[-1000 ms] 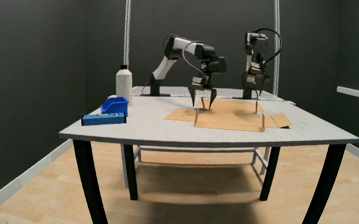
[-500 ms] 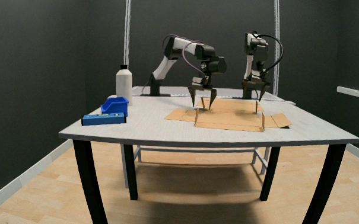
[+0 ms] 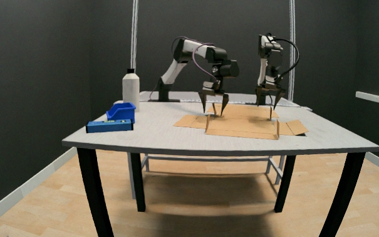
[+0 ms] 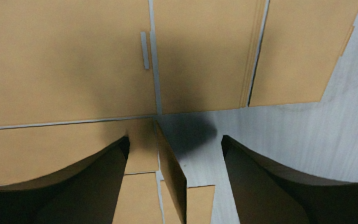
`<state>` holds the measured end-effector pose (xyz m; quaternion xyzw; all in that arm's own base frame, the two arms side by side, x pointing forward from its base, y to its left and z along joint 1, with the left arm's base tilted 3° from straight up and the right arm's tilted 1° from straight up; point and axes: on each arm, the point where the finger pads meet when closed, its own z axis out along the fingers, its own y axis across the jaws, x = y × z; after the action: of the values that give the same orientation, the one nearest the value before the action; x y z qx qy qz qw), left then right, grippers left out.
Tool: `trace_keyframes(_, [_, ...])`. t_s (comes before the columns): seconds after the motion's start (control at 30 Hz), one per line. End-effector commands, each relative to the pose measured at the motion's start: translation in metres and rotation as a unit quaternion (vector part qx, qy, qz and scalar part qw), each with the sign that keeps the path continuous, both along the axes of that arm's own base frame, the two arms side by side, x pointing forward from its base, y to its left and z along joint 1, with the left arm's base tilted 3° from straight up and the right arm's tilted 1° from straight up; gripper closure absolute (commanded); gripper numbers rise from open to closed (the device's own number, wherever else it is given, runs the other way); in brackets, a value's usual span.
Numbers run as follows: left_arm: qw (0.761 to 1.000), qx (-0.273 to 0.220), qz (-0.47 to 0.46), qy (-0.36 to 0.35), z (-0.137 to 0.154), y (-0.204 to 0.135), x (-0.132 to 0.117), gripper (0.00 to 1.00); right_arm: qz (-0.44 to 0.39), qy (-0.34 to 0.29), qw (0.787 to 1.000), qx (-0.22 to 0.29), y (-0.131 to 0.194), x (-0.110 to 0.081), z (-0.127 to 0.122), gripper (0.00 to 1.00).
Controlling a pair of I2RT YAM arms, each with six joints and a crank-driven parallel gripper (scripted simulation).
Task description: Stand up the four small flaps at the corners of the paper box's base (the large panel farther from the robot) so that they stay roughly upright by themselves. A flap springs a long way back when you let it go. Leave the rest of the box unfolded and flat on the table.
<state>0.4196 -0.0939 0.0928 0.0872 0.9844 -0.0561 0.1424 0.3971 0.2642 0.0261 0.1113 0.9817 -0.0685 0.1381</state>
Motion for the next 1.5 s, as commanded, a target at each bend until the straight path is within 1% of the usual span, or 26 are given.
trace_keyframes(0.0, [1.000, -0.003, -0.001, -0.028, 0.017, -0.002, 0.004, 0.19, 0.002, 0.020, 1.000, -0.022, -0.003, -0.007, -0.016, 0.19])
trace_keyframes(0.13, [1.000, -0.001, -0.001, -0.020, 0.015, -0.002, 0.000, 0.19, 0.002, 0.020, 1.000, -0.022, -0.003, -0.007, -0.016, 0.19])
trace_keyframes(0.5, [1.000, 0.000, -0.002, -0.021, 0.013, -0.007, -0.001, 0.19, 0.002, 0.020, 1.000, -0.022, -0.003, -0.007, -0.016, 0.19])
trace_keyframes(0.53, [1.000, -0.002, -0.002, -0.012, 0.006, -0.006, 0.002, 0.19, 0.002, 0.020, 1.000, -0.022, -0.003, -0.007, -0.016, 0.19])
trace_keyframes(0.6, [1.000, -0.002, -0.002, -0.012, 0.006, -0.006, 0.002, 0.19, 0.002, 0.020, 1.000, -0.022, -0.003, -0.007, -0.016, 0.19])
trace_keyframes(0.67, [1.000, -0.002, -0.002, -0.012, 0.006, -0.006, 0.002, 0.19, 0.002, 0.020, 1.000, -0.022, -0.003, -0.007, -0.016, 0.19])
trace_keyframes(0.7, [1.000, -0.001, -0.001, -0.022, 0.012, -0.009, -0.001, 0.19, 0.002, 0.020, 1.000, -0.022, -0.003, -0.007, -0.016, 0.19])
trace_keyframes(0.77, [1.000, -0.001, -0.001, -0.023, 0.015, -0.011, 0.000, 0.19, 0.002, 0.020, 1.000, -0.022, -0.003, -0.007, -0.016, 0.19])
trace_keyframes(0.87, [1.000, -0.001, -0.001, -0.022, 0.009, -0.012, -0.001, 0.19, 0.002, 0.020, 1.000, -0.022, -0.003, -0.007, -0.016, 0.19])
trace_keyframes(1.23, [1.000, -0.002, -0.001, -0.028, 0.016, -0.015, 0.002, 0.19, 0.002, 0.020, 1.000, -0.022, -0.003, -0.007, -0.016, 0.19])
trace_keyframes(1.27, [1.000, 0.000, -0.001, -0.017, 0.002, -0.016, -0.001, 0.19, 0.002, 0.020, 1.000, -0.022, -0.003, -0.007, -0.016, 0.19])
trace_keyframes(1.47, [1.000, -0.001, -0.001, -0.022, 0.005, -0.020, 0.002, 0.28, 0.002, 0.020, 1.000, -0.022, -0.003, -0.007, -0.016, 0.19])
